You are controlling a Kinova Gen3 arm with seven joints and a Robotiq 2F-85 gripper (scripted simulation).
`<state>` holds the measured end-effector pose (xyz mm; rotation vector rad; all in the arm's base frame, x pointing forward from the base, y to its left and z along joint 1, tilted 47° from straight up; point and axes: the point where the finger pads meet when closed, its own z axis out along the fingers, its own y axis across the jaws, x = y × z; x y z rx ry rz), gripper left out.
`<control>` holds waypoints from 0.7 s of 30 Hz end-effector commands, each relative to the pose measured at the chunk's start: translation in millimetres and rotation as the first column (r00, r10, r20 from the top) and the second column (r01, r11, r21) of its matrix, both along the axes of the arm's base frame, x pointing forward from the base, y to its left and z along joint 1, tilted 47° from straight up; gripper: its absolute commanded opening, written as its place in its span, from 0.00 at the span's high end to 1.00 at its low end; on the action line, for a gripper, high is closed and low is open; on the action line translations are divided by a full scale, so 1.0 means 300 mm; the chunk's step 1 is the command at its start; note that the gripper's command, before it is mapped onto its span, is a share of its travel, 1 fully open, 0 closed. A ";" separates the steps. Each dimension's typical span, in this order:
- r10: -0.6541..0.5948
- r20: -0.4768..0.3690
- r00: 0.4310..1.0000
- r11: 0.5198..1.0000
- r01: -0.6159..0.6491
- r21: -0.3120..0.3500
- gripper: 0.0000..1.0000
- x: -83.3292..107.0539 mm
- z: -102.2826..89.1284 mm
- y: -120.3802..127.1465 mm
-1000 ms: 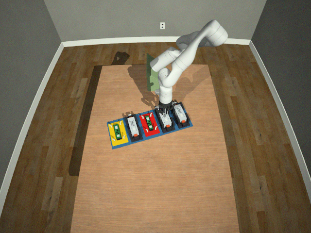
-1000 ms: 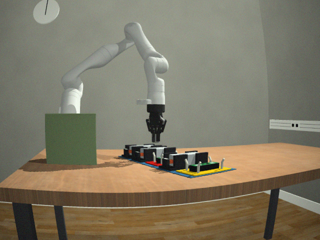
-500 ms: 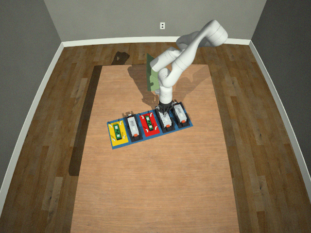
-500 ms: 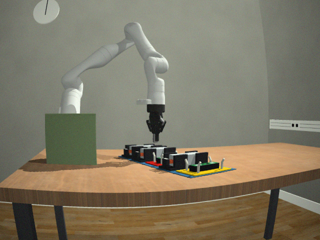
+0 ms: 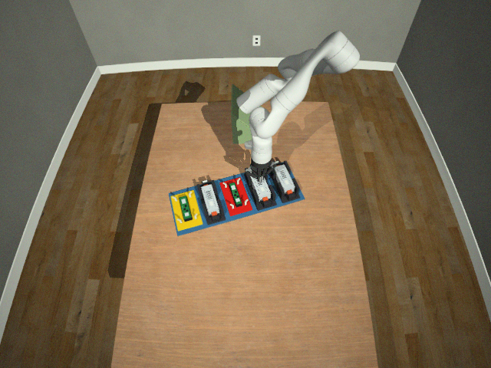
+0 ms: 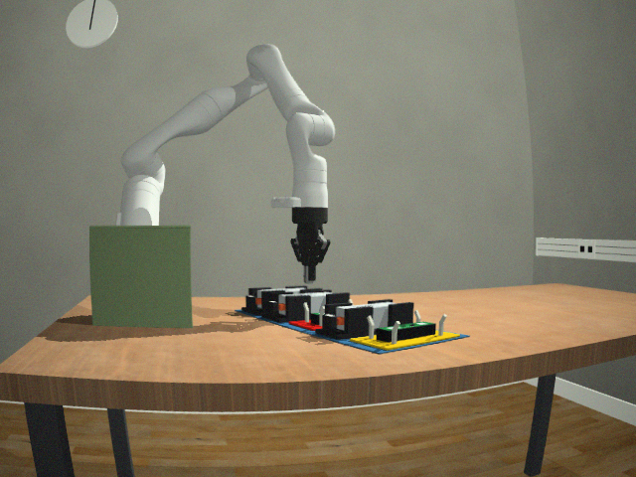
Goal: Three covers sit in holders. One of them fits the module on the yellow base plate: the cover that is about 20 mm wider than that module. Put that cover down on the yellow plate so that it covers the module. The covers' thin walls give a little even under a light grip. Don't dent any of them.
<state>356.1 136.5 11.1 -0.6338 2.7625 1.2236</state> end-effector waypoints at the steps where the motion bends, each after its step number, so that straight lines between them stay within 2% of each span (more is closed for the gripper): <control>1: -0.001 0.001 1.000 1.000 0.001 -0.001 1.00 0.002 0.001 -0.002; 9: -0.001 0.001 1.000 1.000 0.001 -0.001 1.00 0.002 0.001 -0.002; 10: -0.001 0.001 1.000 1.000 0.001 -0.001 0.00 0.002 0.001 -0.002; 21: -0.001 0.001 1.000 1.000 0.001 -0.001 0.00 0.002 0.001 -0.002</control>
